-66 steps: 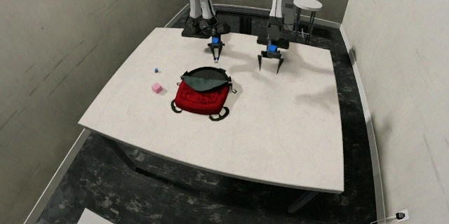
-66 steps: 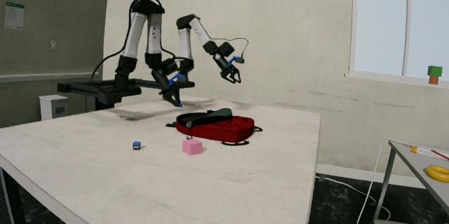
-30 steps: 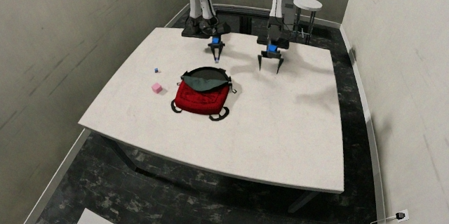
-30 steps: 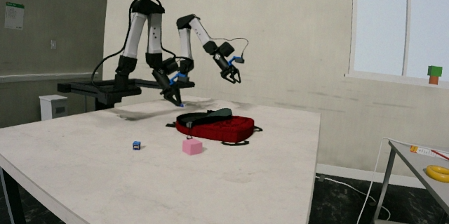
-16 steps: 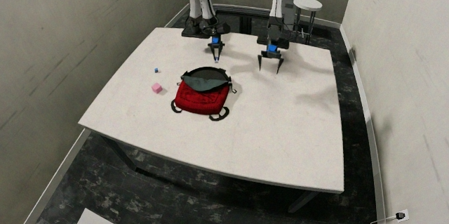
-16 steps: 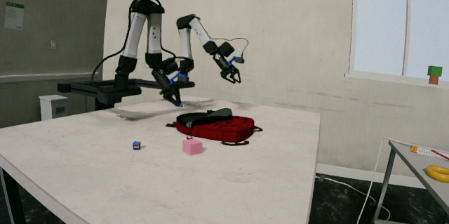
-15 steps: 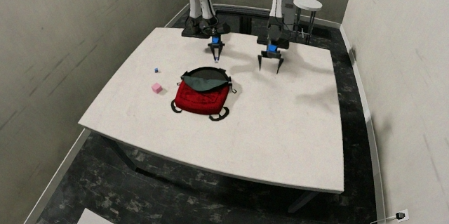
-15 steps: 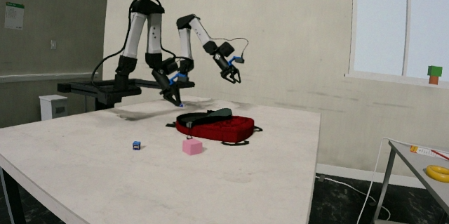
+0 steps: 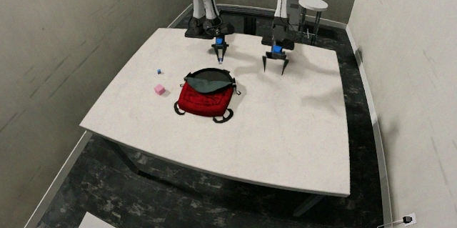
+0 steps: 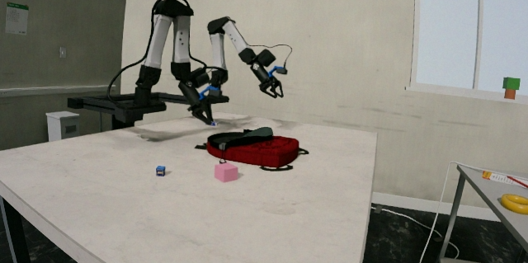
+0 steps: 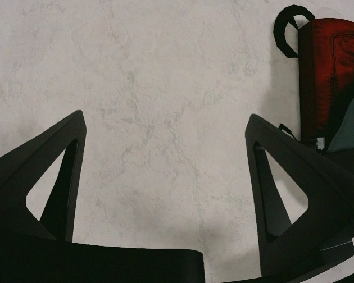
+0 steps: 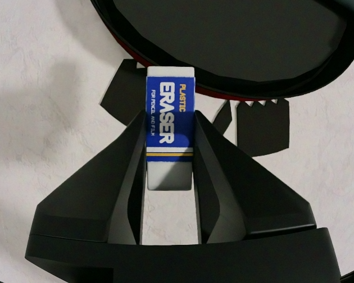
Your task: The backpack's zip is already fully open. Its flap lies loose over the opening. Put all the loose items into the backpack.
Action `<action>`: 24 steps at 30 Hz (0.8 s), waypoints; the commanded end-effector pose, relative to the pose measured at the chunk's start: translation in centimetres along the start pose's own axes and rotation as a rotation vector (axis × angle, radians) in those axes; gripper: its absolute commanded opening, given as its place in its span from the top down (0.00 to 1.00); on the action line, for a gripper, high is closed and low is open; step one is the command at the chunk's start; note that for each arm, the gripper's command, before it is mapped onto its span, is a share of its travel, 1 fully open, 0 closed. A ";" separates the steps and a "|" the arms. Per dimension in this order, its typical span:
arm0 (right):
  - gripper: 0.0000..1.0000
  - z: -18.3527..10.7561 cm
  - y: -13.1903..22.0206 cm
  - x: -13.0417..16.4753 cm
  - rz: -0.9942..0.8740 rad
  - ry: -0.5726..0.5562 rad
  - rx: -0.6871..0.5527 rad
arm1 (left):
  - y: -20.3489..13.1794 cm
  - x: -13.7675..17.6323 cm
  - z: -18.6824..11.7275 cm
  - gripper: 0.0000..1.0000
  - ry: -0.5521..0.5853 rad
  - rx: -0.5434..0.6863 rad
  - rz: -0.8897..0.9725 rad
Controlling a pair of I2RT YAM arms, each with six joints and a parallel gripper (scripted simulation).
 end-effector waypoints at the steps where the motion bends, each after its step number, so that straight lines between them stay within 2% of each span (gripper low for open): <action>1: 0.84 -0.1 1.6 -1.8 0.036 -0.031 -0.051 | 0.0 -0.6 -0.2 0.10 -0.018 0.001 0.005; 6: 0.84 1.0 1.2 -1.8 0.017 -0.015 -0.025 | 0.0 -0.6 -0.2 0.10 -0.018 0.001 0.005; 24: 0.84 4.5 2.1 -5.9 0.015 -0.018 -0.023 | 0.0 -0.6 -0.2 0.10 -0.018 0.001 0.005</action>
Point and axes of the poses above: on each arm, the point where the finger pads meet when closed, its own z axis out along the fingers, its own y axis across the jaws, x = y × z, the point moved 1 cm from there along -z, back along the fingers, and after that the axes turned 14 degrees about z, right-handed, at the moved point
